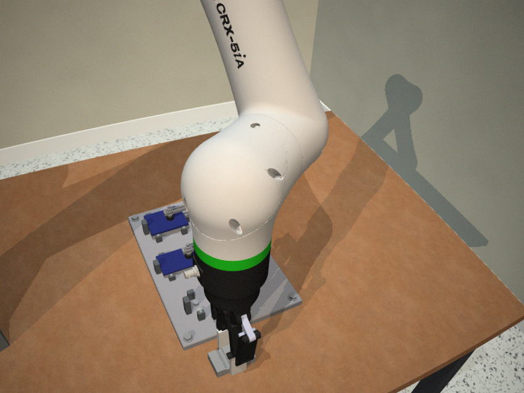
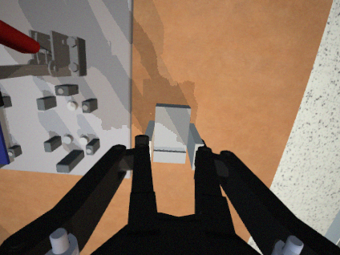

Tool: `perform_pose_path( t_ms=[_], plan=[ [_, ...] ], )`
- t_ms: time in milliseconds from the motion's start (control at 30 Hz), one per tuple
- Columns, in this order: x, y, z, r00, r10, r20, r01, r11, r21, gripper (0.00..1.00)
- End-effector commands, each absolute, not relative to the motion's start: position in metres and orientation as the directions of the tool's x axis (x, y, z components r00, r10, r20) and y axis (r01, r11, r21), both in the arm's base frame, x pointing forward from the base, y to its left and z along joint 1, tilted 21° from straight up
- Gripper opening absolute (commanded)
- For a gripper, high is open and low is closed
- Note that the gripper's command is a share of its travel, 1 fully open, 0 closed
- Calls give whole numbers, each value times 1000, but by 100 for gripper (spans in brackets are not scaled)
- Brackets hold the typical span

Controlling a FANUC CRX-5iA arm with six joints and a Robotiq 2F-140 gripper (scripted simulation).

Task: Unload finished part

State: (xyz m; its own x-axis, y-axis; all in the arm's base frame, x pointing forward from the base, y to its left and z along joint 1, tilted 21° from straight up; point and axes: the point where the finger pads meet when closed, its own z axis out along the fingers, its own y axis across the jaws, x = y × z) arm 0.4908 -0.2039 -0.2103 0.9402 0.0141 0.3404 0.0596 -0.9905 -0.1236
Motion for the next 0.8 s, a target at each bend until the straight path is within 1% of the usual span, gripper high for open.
perform_pose_path(
  t_ms=[0,33,67,767],
  plan=[
    [491,-204,-210,940,14,340,59,-991,-123,0],
    [491,-204,-210,940,14,340,59,-991,-123,0],
    [491,-204,-210,940,14,340,59,-991,-123,40],
    [491,-204,-210,940,14,340,59,-991,-123,40]
  ],
)
